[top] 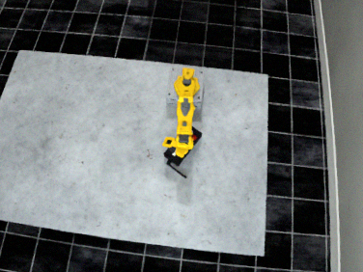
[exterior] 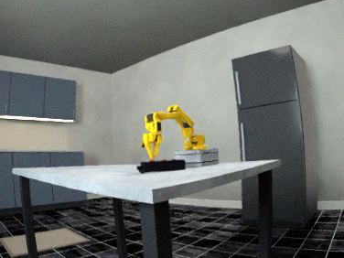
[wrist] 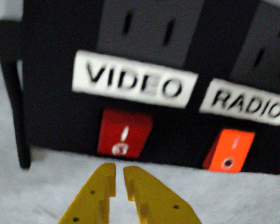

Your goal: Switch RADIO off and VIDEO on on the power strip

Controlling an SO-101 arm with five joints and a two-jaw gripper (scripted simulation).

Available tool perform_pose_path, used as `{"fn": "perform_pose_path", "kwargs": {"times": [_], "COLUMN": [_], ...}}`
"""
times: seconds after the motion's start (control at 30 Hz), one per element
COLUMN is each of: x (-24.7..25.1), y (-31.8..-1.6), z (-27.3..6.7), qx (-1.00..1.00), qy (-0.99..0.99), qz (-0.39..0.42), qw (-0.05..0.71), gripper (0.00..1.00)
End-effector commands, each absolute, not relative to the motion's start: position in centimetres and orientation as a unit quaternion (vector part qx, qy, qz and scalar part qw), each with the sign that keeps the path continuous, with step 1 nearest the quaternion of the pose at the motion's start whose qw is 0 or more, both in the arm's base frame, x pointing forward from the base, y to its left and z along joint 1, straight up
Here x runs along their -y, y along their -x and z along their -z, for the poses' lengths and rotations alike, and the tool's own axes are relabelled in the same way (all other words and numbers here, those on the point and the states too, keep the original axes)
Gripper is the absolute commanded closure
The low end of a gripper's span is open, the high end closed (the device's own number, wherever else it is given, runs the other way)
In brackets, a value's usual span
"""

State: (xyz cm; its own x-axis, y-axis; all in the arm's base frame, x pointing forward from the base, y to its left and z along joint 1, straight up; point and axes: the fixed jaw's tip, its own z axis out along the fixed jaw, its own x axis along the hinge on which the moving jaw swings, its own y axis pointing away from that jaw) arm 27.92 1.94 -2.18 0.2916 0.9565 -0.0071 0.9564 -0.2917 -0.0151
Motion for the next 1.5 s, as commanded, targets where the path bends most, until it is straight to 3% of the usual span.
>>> {"fn": "perform_pose_path", "kwargs": {"times": [0.0, 1.47], "x": [-1.26, -0.58], "y": [-27.73, -27.40], "z": [1.77, 0.96], "qx": [0.588, 0.578], "qy": [0.809, 0.816], "qz": [0.002, 0.001], "qw": [-0.001, -0.001], "gripper": [1.00, 1.00]}}
